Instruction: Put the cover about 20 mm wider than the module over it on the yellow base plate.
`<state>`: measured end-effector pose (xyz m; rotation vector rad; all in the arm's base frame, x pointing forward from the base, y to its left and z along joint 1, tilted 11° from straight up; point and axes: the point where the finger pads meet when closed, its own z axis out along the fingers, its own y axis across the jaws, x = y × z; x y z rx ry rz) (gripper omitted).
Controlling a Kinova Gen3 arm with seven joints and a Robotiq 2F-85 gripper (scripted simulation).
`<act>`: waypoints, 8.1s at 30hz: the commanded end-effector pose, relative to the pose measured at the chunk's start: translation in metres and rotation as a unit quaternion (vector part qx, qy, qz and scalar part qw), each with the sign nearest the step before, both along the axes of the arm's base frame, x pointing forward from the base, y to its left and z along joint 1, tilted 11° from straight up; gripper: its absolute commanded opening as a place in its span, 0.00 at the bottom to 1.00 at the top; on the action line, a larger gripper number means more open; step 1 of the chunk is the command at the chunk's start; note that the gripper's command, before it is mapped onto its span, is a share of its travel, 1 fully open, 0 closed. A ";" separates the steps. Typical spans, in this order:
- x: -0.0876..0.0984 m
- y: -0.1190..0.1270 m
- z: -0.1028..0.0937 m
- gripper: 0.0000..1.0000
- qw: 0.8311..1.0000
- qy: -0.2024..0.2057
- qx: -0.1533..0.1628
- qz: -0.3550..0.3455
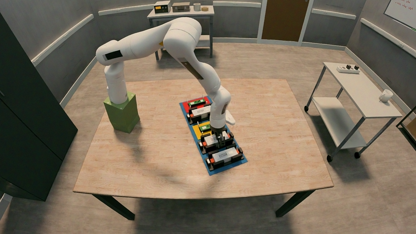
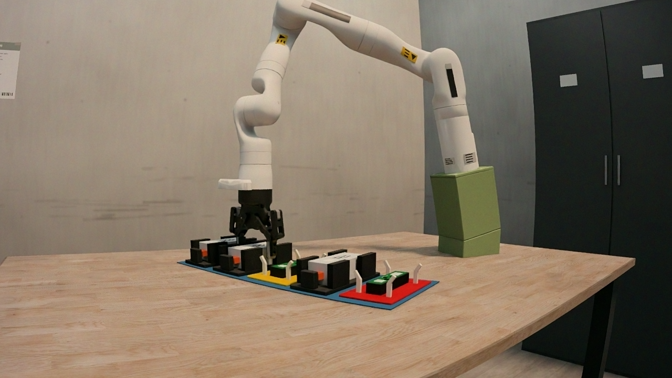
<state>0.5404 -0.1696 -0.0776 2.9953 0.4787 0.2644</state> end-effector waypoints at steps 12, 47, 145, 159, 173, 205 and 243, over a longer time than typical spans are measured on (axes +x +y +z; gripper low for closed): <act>0.001 0.000 0.001 0.70 1.000 -0.001 0.000 0.000; 0.001 0.000 0.001 0.00 1.000 -0.001 0.000 0.000; -0.019 0.007 0.105 1.00 1.000 -0.001 0.000 0.000; -0.018 0.007 0.101 1.00 1.000 -0.001 0.000 0.000; -0.018 0.007 0.100 1.00 1.000 -0.001 0.000 0.000; -0.038 0.069 0.090 1.00 1.000 -0.001 0.000 0.000; -0.079 0.202 0.070 1.00 1.000 0.000 0.000 0.000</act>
